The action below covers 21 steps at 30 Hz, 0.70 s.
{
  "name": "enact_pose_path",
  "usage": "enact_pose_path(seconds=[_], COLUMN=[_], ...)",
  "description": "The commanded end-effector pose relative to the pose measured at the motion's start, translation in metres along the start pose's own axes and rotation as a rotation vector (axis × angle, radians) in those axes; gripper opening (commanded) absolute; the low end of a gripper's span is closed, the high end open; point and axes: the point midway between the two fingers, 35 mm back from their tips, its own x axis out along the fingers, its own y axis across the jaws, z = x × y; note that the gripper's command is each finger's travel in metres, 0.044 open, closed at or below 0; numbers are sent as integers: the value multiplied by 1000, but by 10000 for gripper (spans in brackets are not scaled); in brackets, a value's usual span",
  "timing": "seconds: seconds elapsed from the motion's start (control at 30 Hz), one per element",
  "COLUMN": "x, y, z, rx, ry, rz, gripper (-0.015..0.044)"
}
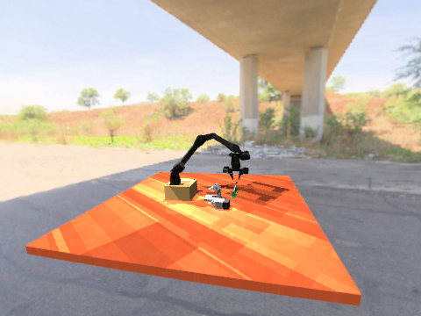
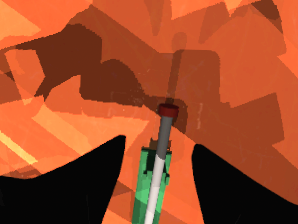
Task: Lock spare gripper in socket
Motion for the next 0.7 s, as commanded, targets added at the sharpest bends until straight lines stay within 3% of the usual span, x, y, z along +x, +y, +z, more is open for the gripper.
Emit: enact_pose_path(seconds=[0.0,0.2,0.37,0.57,0.67], x=[-10,-28,-20,-76,-84], y=[0,1,1,-3,-2], z=[2,5,3,-42,-49], rx=[0,0,0,0,0], ry=[0,1,1,59,68], rz=[0,1,2,-16,-17], gripper=[200,200,331,180,180])
